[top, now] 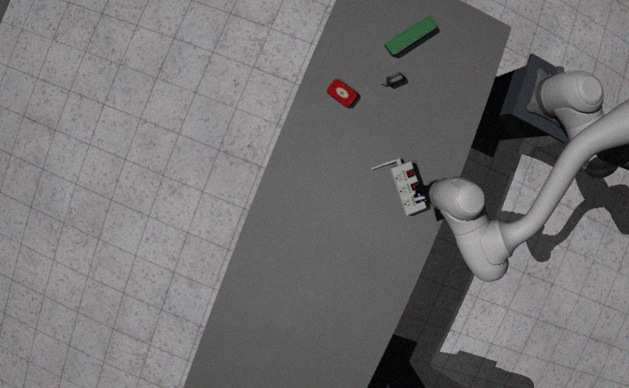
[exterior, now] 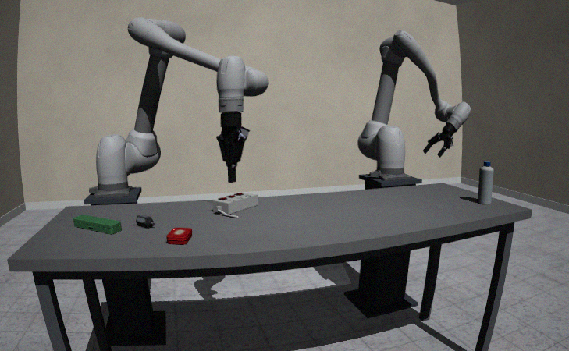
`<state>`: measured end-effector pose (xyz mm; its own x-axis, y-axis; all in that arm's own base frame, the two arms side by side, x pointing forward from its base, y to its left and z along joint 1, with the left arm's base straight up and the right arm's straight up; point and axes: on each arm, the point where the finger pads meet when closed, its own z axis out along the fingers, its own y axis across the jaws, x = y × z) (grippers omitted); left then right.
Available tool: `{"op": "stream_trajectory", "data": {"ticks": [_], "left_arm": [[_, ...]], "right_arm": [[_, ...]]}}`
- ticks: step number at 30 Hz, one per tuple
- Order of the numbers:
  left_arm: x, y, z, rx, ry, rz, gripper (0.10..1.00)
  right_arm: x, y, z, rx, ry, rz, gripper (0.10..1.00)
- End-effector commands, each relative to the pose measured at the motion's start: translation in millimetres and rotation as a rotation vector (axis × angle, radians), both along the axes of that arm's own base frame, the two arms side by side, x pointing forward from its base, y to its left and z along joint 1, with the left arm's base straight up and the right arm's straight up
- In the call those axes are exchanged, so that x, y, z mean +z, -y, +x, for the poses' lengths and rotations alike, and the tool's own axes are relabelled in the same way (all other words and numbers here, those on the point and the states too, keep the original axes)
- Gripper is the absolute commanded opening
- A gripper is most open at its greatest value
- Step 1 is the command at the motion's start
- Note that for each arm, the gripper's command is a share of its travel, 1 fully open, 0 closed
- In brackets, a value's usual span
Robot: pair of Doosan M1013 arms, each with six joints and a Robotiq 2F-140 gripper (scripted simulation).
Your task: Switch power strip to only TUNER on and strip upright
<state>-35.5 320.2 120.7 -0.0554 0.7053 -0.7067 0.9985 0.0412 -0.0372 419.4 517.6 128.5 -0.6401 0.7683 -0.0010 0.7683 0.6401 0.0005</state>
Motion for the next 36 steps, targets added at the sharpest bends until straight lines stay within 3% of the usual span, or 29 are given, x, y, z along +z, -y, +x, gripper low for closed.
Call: {"op": "stream_trajectory", "data": {"ticks": [1,36], "left_arm": [[0.3,-0.3,-0.1,0.0,0.0,0.001,1.0],[0.3,-0.3,-0.1,0.0,0.0,0.001,1.0]], "right_arm": [[2.4,2.5,5.1,0.0,0.0,0.001,0.099],[-6.2,2.2,5.4,0.001,0.0,0.001,0.099]]}}
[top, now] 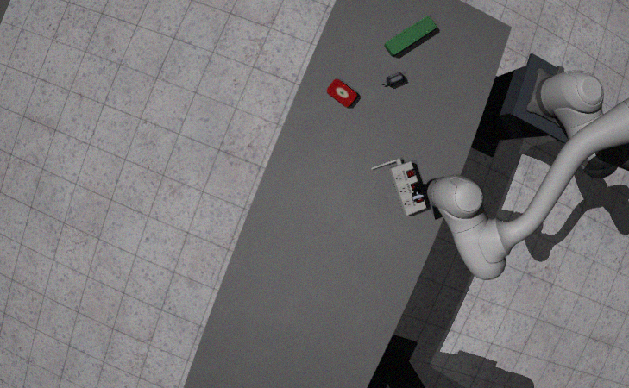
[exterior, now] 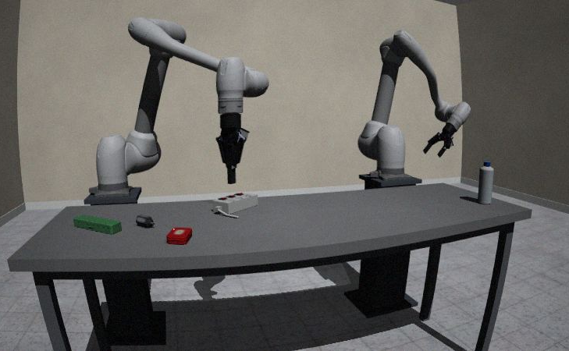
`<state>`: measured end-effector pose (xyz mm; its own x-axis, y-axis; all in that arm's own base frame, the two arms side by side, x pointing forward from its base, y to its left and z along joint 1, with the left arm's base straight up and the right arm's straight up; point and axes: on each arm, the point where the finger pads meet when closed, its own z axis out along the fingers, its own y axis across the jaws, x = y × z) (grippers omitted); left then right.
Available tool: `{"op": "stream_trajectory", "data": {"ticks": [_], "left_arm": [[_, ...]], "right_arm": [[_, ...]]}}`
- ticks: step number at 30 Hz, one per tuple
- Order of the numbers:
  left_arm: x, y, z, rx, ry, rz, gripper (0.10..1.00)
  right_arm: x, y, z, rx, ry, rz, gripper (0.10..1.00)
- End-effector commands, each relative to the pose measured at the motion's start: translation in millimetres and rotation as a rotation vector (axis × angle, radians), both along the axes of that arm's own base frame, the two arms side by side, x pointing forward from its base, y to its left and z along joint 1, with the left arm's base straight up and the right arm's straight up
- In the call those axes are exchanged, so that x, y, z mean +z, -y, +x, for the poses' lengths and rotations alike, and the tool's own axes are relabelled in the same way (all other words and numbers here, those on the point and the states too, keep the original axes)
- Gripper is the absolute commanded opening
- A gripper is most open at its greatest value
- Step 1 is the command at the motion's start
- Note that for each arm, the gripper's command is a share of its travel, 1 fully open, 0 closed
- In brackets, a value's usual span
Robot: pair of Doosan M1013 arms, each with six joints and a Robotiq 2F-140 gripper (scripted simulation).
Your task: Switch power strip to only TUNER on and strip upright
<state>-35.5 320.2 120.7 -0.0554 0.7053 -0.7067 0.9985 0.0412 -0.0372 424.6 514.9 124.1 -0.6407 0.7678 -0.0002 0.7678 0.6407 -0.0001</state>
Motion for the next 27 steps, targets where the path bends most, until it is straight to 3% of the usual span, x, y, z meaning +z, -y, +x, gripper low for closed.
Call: {"op": "stream_trajectory", "data": {"ticks": [1,27], "left_arm": [[0.3,0,0,0.0,0.0,0.001,1.0],[0.3,0,0,0.0,0.0,0.001,1.0]], "right_arm": [[-2.9,0,0,0.0,0.001,0.001,0.099],[-30.4,-1,1,0.0,0.001,0.001,0.099]]}}
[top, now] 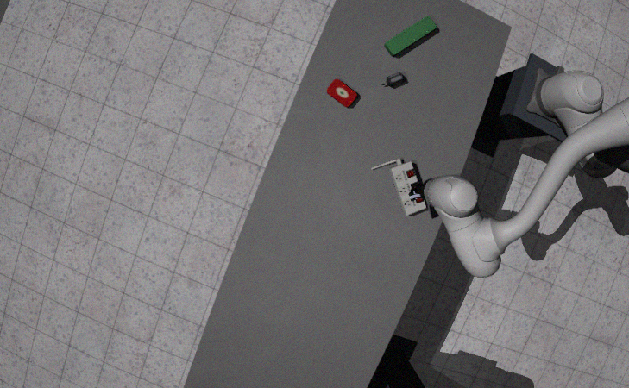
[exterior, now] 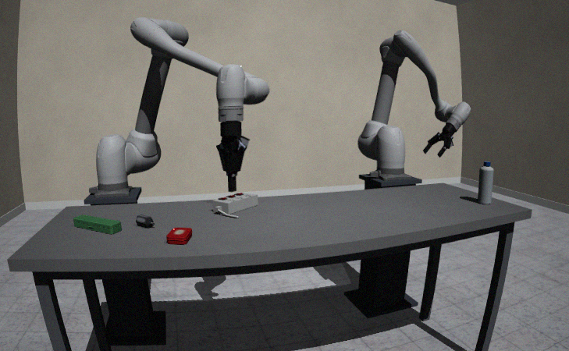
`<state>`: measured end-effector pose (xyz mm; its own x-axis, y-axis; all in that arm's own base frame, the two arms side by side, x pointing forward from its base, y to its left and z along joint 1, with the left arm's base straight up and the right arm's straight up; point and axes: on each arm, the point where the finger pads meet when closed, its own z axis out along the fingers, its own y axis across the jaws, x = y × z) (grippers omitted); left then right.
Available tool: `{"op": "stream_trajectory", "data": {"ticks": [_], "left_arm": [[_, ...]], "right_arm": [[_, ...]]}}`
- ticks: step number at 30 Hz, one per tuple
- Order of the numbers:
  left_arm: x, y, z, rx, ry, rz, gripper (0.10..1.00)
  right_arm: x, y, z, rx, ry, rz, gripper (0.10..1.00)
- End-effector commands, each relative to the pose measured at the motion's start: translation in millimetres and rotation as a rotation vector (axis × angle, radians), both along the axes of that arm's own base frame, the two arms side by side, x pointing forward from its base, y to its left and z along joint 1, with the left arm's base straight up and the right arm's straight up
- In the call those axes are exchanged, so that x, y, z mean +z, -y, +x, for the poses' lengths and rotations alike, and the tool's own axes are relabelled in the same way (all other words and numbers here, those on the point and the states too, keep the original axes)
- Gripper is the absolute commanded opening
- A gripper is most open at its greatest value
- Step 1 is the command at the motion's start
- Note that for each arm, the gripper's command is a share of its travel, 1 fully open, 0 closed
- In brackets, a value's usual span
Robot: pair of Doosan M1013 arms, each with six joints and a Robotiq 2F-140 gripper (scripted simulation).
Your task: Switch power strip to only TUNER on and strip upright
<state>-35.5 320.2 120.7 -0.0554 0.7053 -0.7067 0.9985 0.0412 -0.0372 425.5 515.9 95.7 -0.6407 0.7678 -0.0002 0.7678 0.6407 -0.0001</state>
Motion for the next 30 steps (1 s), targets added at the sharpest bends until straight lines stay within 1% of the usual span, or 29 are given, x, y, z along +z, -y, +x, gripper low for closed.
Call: {"op": "stream_trajectory", "data": {"ticks": [1,11,30], "left_arm": [[0.3,-0.3,-0.1,0.0,0.0,0.001,1.0],[0.3,-0.3,-0.1,0.0,0.0,0.001,1.0],[0.3,-0.3,-0.1,0.0,0.0,0.001,1.0]], "right_arm": [[-2.8,-0.5,0.3,0.0,0.001,0.001,0.099],[-8.2,-0.7,0.4,0.0,0.001,0.001,0.099],[-8.7,-0.7,0.5,0.0,0.001,0.001,0.099]]}}
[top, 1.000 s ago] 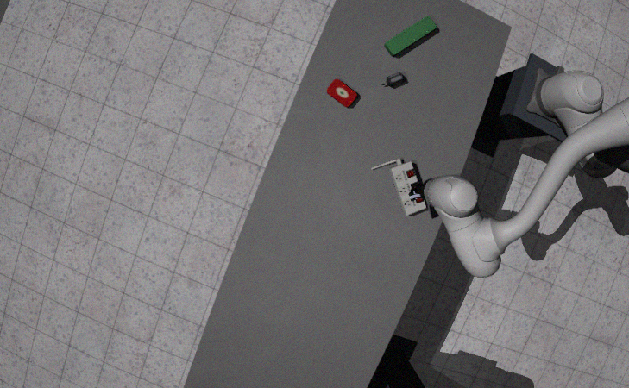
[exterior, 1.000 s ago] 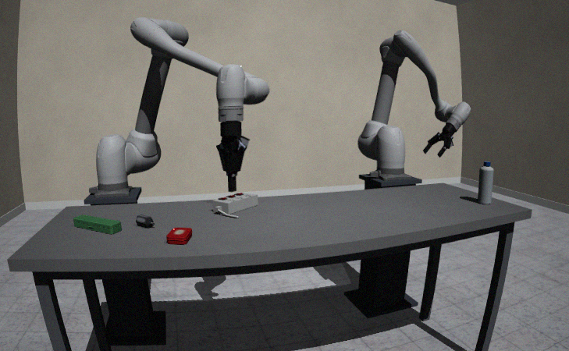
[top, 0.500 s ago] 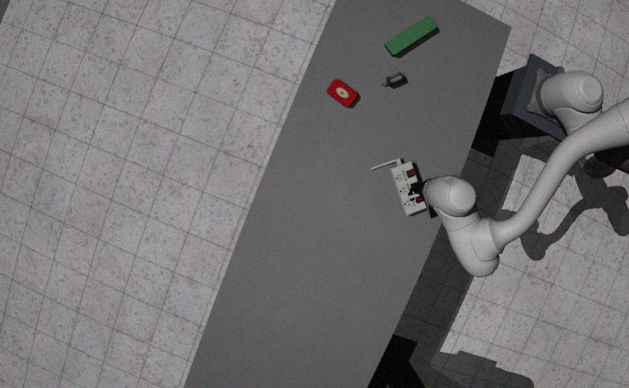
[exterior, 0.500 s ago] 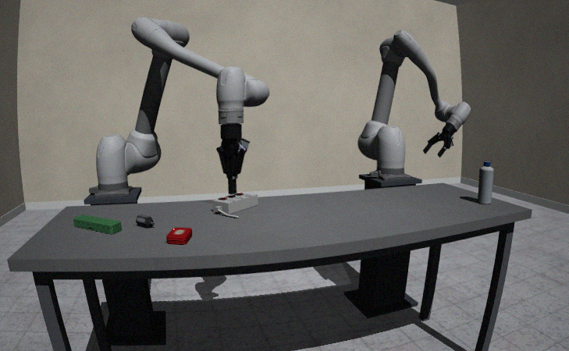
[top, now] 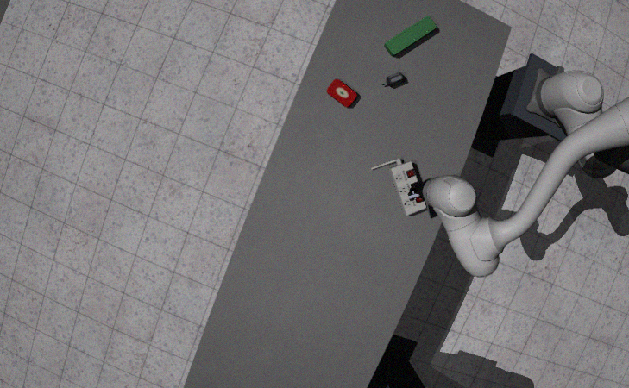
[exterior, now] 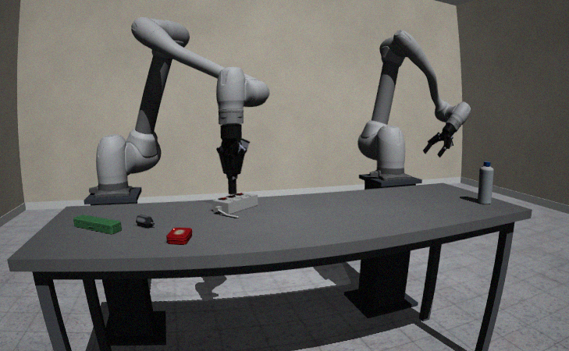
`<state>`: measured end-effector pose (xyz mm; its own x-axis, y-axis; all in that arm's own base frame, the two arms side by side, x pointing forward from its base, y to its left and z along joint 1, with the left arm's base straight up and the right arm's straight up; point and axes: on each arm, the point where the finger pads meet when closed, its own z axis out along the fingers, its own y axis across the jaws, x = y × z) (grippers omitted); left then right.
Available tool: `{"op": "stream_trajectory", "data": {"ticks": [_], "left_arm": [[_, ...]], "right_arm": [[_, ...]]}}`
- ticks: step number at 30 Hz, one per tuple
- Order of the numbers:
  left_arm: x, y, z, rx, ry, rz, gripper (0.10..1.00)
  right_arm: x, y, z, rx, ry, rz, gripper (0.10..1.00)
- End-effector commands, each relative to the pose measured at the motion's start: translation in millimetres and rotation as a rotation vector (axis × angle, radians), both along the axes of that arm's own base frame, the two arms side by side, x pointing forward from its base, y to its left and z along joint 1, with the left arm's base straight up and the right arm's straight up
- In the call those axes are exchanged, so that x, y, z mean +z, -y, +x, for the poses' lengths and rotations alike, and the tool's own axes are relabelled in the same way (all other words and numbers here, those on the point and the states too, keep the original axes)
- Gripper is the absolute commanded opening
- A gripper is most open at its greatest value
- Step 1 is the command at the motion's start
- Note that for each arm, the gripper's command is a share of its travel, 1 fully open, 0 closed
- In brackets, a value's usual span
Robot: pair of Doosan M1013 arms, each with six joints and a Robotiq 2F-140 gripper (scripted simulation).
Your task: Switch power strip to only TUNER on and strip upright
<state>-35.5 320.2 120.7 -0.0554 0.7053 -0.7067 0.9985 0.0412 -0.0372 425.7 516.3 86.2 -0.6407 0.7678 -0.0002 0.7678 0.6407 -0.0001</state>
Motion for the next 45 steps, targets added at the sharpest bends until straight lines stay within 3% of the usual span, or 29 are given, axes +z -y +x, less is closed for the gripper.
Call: {"op": "stream_trajectory", "data": {"ticks": [1,45], "left_arm": [[0.3,-0.3,-0.1,0.0,0.0,0.001,1.0],[0.3,-0.3,-0.1,0.0,0.0,0.001,1.0]], "right_arm": [[0.8,-0.4,0.2,0.0,0.001,0.001,0.099],[-3.6,-0.4,0.2,0.0,0.001,0.001,0.099]]}}
